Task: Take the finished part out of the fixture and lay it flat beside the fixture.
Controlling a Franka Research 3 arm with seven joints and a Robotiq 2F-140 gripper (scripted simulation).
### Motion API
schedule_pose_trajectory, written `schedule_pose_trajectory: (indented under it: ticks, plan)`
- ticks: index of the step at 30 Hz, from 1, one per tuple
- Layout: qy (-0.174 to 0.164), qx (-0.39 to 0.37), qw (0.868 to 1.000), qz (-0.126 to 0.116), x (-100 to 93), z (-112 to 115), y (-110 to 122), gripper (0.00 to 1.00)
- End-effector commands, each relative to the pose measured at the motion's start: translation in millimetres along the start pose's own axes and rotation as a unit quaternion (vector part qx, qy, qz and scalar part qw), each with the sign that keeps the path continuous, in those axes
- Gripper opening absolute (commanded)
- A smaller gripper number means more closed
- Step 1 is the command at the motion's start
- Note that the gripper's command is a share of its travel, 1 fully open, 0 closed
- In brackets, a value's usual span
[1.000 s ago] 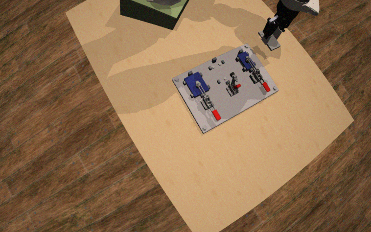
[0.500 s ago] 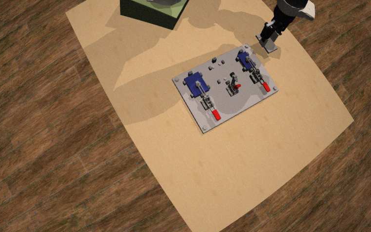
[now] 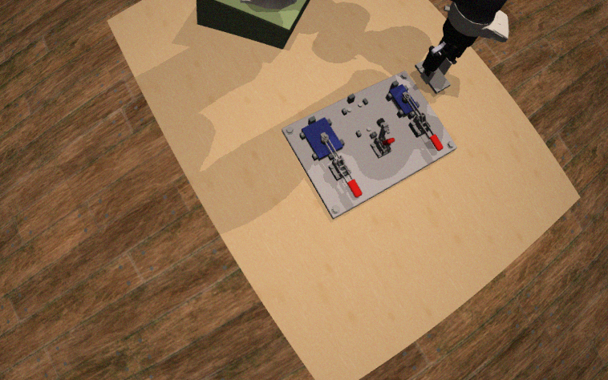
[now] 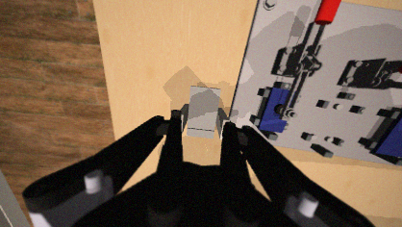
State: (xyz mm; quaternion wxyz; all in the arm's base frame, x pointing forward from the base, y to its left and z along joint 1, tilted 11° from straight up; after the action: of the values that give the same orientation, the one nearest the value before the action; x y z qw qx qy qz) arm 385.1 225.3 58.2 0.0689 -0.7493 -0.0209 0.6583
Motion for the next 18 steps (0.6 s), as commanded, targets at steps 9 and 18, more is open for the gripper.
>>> schedule_pose_trajectory:
  ticks: [9,18]
  plan:
    - [0.014,0.028,1.000,0.005,11.3,-8.1,-3.0,0.00]
    - [0.014,0.028,1.000,0.005,13.5,-8.2,-3.0,0.00]
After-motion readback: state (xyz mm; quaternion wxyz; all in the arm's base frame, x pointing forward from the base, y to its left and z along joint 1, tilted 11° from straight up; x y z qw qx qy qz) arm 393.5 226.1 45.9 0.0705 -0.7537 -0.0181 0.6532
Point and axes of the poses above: the point where the finger pads meet when closed, its own x axis out along the fingers, its own y axis across the jaws, z = x × y, the point moved 3 cm from there along -x, back along the fingers, and after that the axes turned 2 degrees about x, right-handed, at the moved point
